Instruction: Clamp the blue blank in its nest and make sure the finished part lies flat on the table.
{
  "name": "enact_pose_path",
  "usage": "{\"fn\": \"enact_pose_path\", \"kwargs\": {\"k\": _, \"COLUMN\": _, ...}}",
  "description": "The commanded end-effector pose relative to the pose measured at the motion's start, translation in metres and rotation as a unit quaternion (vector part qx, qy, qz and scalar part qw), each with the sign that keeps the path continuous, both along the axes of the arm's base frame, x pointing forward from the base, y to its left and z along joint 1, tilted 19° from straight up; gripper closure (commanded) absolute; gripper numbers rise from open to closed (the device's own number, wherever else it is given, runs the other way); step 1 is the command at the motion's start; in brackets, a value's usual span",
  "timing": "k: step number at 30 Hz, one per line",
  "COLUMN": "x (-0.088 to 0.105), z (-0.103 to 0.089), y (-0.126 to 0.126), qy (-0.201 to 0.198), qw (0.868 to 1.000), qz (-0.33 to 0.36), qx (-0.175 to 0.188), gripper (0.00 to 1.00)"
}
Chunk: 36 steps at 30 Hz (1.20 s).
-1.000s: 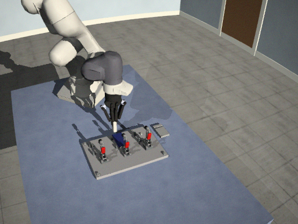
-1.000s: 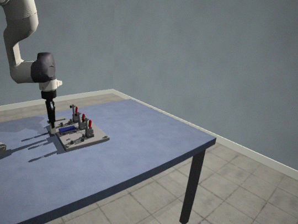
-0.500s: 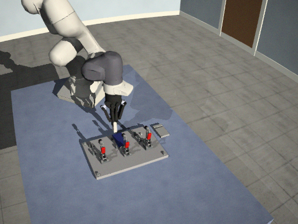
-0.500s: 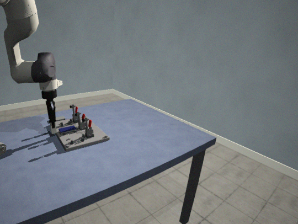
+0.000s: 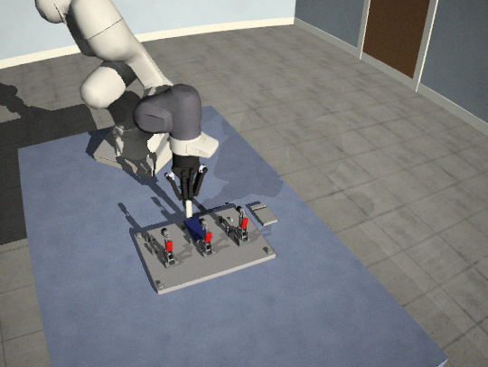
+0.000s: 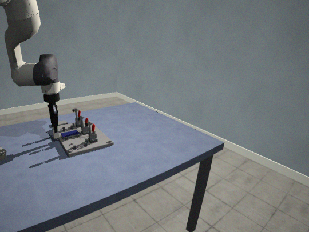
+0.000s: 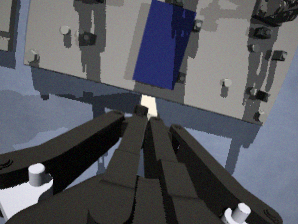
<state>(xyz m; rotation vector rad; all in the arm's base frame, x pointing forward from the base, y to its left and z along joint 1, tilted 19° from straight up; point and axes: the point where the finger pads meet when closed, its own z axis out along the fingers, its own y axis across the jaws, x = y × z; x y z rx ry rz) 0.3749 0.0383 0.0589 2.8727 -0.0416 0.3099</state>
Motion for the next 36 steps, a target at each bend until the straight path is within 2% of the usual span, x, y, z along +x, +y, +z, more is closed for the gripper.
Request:
{"fn": "enact_pose_path", "kwargs": {"k": 1, "x": 0.0027, "z": 0.0006, "y": 0.0007, "qy": -0.001, "qw": 1.0, "qz": -0.001, "qx": 0.002, "gripper": 1.0}}
{"fn": "enact_pose_path", "kwargs": {"k": 36, "x": 0.0096, "z": 0.0021, "y": 0.0006, "qy": -0.001, "qw": 1.0, "qz": -0.001, "qx": 0.002, "gripper": 1.0}}
